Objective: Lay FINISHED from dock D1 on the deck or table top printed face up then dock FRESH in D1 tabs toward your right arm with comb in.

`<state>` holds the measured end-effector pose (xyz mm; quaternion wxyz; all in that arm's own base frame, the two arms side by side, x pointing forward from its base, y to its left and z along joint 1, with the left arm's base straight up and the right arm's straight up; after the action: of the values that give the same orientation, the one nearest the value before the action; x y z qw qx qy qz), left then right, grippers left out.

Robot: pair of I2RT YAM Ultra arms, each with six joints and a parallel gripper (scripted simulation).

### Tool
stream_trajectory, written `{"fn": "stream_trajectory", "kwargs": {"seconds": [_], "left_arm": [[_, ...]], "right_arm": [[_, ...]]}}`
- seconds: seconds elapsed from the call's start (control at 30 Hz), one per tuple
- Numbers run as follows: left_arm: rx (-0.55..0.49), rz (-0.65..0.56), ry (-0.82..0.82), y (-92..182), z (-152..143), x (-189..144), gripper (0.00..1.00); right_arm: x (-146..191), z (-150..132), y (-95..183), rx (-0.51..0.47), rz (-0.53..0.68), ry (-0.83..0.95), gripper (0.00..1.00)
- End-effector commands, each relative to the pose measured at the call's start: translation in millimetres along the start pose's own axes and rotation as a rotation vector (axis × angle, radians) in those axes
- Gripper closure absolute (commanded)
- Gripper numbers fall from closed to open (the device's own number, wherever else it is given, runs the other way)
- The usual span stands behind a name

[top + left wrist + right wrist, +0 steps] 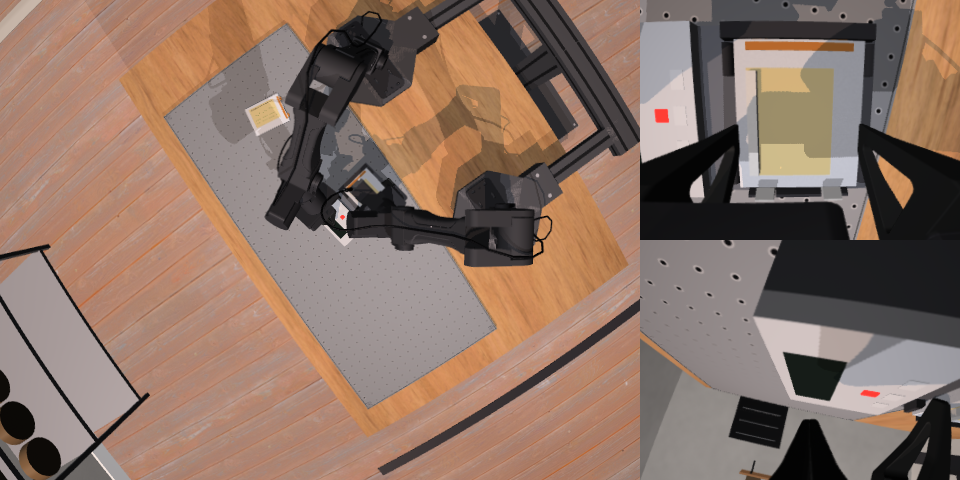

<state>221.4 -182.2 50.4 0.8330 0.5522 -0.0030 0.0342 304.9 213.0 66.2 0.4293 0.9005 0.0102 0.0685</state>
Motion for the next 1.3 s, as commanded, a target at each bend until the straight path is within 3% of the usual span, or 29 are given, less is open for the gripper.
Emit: {"fn": "stream_trajectory", "kwargs": {"seconds": [0.0, 1.27], "left_arm": [[-0.012, 0.01, -0.003, 1.5, 2.5, 1.8, 1.0], [-0.012, 0.01, -0.003, 1.5, 2.5, 1.8, 1.0]], "right_arm": [[-3.3, 1.6, 10.3, 0.011, 0.001, -0.01, 1.0], [-2.8, -1.3, 10.0, 0.015, 0.006, -0.001, 1.0]]}}
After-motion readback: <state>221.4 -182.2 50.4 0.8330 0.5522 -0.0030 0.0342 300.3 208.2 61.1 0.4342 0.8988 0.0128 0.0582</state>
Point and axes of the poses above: on each arm, the point where the finger pads meet when closed, its own y axis back along the fingers, its own x axis across the jaws, z = x × y, the point moved 9 cm from there along y, back along the fingers, and after that the axes turned 7 degrees about -y, right-handed, at the moved point
